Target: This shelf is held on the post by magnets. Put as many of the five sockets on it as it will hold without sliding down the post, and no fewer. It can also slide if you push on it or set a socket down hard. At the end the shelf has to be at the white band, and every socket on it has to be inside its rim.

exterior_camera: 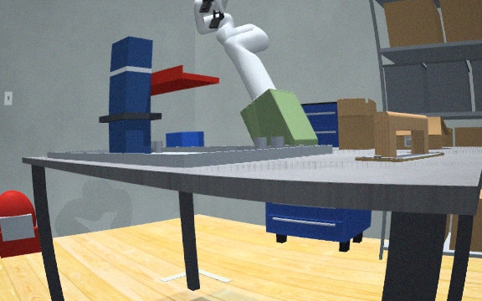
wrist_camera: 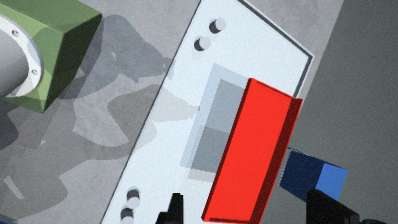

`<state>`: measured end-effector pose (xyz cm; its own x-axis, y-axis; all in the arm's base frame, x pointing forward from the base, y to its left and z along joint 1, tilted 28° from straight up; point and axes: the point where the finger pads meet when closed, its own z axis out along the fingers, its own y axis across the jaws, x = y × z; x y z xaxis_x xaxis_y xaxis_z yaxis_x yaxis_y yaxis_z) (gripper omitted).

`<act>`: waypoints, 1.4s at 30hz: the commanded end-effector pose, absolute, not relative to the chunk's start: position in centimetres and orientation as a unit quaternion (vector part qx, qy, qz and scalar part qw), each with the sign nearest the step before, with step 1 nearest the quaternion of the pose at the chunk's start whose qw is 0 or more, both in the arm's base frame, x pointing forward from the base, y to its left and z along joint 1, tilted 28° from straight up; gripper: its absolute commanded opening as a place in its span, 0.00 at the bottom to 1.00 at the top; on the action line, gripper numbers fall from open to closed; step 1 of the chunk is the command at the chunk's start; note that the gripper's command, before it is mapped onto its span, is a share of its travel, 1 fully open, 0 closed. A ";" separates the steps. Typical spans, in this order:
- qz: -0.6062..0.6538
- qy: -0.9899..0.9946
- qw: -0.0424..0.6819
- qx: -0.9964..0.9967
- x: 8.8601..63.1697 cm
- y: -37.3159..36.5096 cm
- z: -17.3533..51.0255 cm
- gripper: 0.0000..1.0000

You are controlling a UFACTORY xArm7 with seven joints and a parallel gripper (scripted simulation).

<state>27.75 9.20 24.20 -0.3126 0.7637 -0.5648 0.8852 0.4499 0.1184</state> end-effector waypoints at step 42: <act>-0.009 0.825 0.449 0.343 20.8 10.2 35.9 1.00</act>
